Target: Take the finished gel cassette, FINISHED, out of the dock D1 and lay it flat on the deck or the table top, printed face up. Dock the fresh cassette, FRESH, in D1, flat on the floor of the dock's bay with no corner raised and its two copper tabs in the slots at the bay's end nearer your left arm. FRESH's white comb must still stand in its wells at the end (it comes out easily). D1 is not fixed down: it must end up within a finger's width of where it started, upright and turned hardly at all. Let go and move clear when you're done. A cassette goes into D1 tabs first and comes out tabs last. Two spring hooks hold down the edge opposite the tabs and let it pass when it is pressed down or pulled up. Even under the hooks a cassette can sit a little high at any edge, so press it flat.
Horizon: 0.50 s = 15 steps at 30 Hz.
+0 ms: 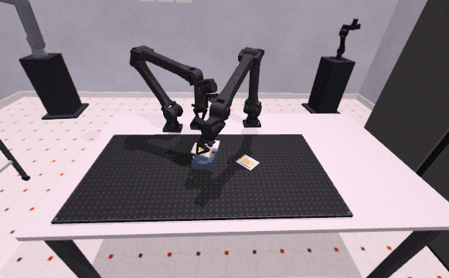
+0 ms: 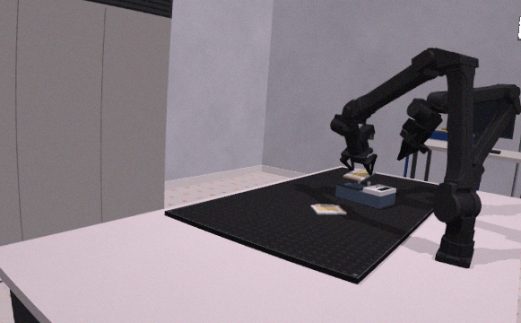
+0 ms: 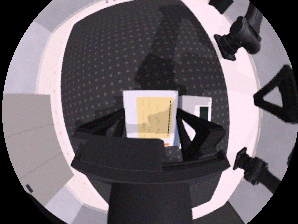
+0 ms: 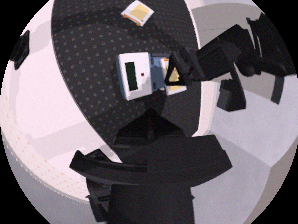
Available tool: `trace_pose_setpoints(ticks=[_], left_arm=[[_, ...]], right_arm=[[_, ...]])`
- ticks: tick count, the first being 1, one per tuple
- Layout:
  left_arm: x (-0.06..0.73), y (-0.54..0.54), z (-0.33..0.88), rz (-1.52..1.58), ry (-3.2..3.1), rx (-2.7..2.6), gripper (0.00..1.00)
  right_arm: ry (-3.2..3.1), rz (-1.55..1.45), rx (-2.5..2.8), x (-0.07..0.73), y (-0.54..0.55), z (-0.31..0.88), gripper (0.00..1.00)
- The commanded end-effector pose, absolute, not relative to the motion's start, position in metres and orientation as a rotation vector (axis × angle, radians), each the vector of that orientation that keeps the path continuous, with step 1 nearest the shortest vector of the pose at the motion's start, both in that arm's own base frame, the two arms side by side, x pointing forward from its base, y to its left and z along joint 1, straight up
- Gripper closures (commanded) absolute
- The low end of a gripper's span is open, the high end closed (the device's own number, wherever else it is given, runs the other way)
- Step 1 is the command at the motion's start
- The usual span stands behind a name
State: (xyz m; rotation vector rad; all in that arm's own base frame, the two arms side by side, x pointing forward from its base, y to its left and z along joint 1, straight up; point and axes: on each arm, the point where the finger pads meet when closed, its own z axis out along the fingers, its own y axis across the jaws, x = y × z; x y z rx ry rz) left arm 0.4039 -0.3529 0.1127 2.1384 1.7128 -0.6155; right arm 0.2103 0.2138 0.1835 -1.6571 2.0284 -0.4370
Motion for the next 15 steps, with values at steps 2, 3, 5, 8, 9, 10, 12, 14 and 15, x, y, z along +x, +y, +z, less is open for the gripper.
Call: trace_pose_setpoints(ticks=[2, 3, 5, 8, 9, 10, 12, 14, 15], left_arm=[[0.408, -0.355, 0.119, -0.598, 1.69, 2.127, 1.0], [0.408, -0.355, 0.119, -0.598, 1.69, 2.127, 1.0], [0.408, -0.355, 0.119, -0.598, 1.69, 2.127, 1.0], [0.408, -0.355, 0.119, -0.598, 1.69, 2.127, 1.0], [0.408, -0.355, 0.119, -0.598, 1.69, 2.127, 1.0], [0.408, -0.355, 0.119, -0.598, 1.69, 2.127, 1.0], [0.408, -0.355, 0.119, -0.598, 1.69, 2.127, 1.0], [0.408, -0.355, 0.119, -0.598, 1.69, 2.127, 1.0], [0.408, -0.355, 0.119, -0.598, 1.69, 2.127, 1.0]], right_arm=[[1.995, -0.396, -1.605, 0.217, 0.23, 0.218, 1.0], [1.993, -0.397, -1.608, 0.217, 0.23, 0.22, 1.0], [1.993, -0.397, -1.608, 0.217, 0.23, 0.22, 1.0], [1.993, -0.397, -1.608, 0.216, 0.23, 0.225, 1.0], [1.993, -0.397, -1.608, 0.216, 0.229, 0.227, 1.0], [1.993, -0.397, -1.608, 0.216, 0.229, 0.228, 1.0], [1.993, -0.397, -1.608, 0.216, 0.229, 0.232, 1.0], [1.993, -0.397, -1.608, 0.216, 0.229, 0.234, 1.0], [1.993, -0.397, -1.608, 0.216, 0.229, 0.234, 1.0]])
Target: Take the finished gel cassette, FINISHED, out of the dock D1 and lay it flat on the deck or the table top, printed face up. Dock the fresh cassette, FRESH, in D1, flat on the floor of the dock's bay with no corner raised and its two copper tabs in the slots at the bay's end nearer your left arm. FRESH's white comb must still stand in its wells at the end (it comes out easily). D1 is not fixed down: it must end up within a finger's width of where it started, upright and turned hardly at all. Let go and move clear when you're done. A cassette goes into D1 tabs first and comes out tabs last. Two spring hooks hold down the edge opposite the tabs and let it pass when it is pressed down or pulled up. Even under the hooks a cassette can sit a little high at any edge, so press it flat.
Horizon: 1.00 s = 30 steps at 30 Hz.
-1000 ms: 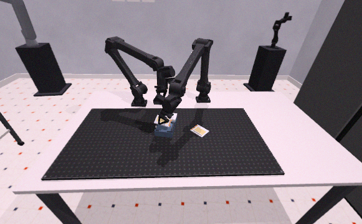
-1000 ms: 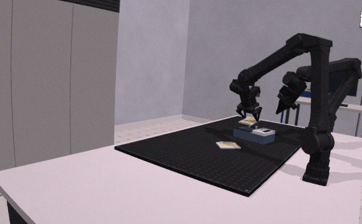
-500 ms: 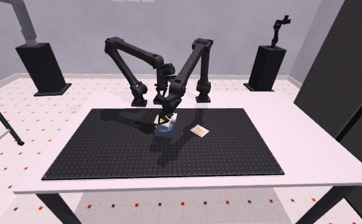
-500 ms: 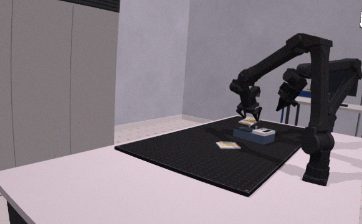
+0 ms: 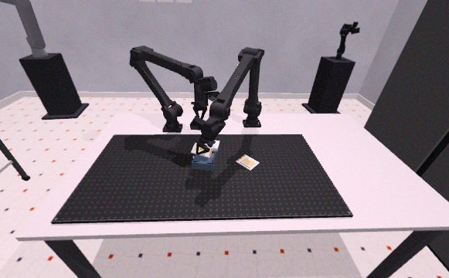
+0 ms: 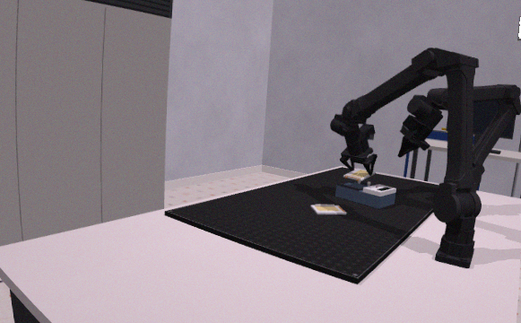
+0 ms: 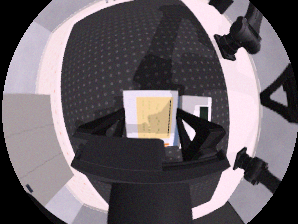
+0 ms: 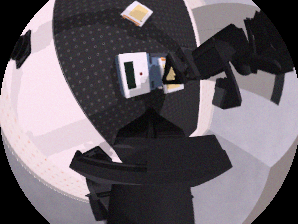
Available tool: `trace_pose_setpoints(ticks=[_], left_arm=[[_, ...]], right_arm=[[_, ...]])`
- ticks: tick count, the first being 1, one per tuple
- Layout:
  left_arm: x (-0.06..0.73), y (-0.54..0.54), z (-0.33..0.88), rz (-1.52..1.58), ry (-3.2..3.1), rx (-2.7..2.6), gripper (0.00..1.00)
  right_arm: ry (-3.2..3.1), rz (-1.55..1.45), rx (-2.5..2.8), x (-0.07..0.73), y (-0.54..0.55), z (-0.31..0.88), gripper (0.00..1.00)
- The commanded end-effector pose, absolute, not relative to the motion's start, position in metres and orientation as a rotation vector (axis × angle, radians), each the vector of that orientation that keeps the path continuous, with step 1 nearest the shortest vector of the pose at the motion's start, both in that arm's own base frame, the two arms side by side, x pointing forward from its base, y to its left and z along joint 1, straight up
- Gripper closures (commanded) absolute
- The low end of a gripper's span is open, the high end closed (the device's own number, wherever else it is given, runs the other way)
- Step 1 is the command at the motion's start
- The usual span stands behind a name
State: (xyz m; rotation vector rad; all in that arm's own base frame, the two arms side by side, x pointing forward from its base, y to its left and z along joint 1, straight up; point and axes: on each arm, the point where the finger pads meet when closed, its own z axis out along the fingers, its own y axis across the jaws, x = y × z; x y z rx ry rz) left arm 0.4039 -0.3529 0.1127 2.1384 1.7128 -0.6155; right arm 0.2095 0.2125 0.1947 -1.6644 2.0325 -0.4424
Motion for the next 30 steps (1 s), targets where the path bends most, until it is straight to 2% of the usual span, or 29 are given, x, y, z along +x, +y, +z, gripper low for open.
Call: trace_pose_setpoints(ticks=[1, 30], left_arm=[[0.408, -0.355, 0.119, -0.598, 1.69, 2.127, 1.0], [0.408, -0.355, 0.119, -0.598, 1.69, 2.127, 1.0]], right_arm=[[1.993, -0.397, -1.608, 0.216, 0.229, 0.234, 1.0], [1.988, -0.397, -1.612, 0.215, 0.228, 0.259, 1.0]])
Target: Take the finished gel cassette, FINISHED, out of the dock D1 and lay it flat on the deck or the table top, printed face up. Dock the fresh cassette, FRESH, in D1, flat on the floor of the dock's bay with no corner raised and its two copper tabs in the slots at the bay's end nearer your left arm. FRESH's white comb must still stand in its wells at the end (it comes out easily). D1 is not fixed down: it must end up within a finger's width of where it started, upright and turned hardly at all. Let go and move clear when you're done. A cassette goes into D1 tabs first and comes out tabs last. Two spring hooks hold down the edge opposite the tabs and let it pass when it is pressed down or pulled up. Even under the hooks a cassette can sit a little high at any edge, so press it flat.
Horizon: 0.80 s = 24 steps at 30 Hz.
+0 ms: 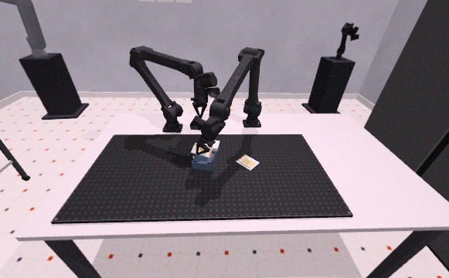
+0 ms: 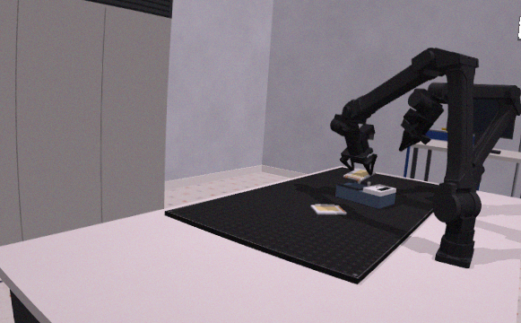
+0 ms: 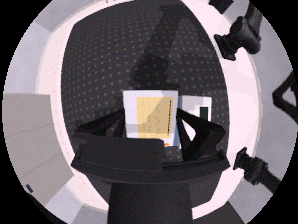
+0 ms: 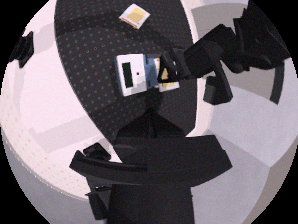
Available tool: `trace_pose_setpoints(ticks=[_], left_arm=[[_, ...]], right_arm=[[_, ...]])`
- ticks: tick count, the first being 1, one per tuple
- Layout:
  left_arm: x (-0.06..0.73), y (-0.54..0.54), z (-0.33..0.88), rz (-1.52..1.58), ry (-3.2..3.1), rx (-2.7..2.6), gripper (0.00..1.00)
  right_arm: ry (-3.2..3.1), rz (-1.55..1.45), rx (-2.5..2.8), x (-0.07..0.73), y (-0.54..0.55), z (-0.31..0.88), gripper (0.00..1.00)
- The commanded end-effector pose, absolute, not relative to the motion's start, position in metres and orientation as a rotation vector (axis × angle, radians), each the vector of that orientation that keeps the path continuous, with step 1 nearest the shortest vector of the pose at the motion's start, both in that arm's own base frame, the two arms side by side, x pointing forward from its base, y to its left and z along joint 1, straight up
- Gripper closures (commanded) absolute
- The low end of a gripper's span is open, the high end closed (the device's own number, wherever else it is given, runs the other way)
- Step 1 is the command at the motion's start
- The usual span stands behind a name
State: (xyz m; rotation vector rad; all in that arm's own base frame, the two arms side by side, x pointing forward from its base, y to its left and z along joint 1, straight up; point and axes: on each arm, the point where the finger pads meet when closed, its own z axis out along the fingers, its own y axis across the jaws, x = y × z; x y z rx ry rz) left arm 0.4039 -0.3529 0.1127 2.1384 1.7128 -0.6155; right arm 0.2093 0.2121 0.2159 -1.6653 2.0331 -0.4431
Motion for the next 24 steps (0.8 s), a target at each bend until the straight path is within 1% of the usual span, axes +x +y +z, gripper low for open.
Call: trace_pose_setpoints(ticks=[1, 24], left_arm=[[0.408, -0.355, 0.119, -0.598, 1.69, 2.127, 1.0], [0.408, -0.355, 0.119, -0.598, 1.69, 2.127, 1.0]], right_arm=[[1.988, -0.397, -1.612, 0.215, 0.227, 0.26, 1.0], [1.986, -0.397, -1.615, 0.214, 0.226, 0.282, 1.0]])
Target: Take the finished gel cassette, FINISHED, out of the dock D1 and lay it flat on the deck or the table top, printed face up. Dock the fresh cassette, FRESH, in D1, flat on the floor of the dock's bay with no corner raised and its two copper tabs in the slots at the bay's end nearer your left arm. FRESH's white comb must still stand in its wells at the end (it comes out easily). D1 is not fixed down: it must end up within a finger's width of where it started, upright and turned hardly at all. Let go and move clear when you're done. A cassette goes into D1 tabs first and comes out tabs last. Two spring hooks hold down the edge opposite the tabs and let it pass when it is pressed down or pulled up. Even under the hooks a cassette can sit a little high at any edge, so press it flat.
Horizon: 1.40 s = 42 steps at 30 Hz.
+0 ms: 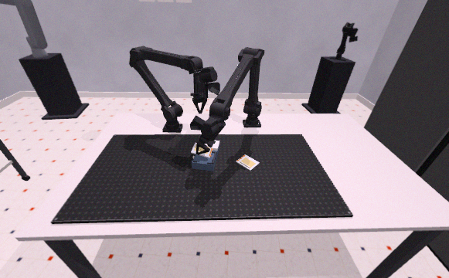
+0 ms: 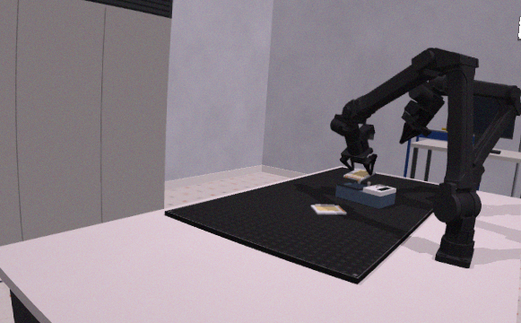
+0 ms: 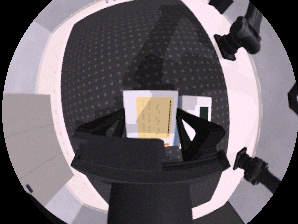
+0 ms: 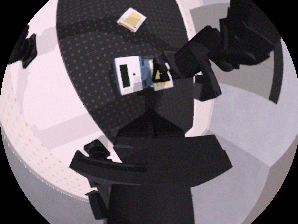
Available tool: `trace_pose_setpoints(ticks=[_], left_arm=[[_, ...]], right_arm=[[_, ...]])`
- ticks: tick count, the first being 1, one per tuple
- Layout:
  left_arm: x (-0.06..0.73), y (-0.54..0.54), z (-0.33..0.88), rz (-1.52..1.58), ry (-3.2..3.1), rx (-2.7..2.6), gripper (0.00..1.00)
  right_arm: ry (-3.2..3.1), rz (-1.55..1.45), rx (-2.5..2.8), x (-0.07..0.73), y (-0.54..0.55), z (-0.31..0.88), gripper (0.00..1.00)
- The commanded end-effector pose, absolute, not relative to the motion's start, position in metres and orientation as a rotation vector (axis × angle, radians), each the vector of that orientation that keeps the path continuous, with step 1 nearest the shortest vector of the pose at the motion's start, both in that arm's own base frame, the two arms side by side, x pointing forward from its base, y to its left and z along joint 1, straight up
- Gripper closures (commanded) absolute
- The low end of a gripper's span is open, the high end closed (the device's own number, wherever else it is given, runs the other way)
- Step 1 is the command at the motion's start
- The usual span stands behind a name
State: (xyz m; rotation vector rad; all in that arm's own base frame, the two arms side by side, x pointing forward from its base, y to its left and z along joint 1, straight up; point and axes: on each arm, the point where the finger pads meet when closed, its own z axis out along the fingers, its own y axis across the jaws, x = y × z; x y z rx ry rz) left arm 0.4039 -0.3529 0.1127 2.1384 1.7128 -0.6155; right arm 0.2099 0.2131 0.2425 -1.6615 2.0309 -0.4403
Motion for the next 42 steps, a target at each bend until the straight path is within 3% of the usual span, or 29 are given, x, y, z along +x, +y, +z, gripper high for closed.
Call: trace_pose_setpoints(ticks=[1, 42], left_arm=[[0.408, -0.355, 0.119, -0.598, 1.69, 2.127, 1.0], [0.408, -0.355, 0.119, -0.598, 1.69, 2.127, 1.0]], right_arm=[[1.986, -0.397, -1.615, 0.214, 0.226, 0.282, 1.0], [1.982, -0.399, -1.621, 0.213, 0.224, 0.314, 1.0]])
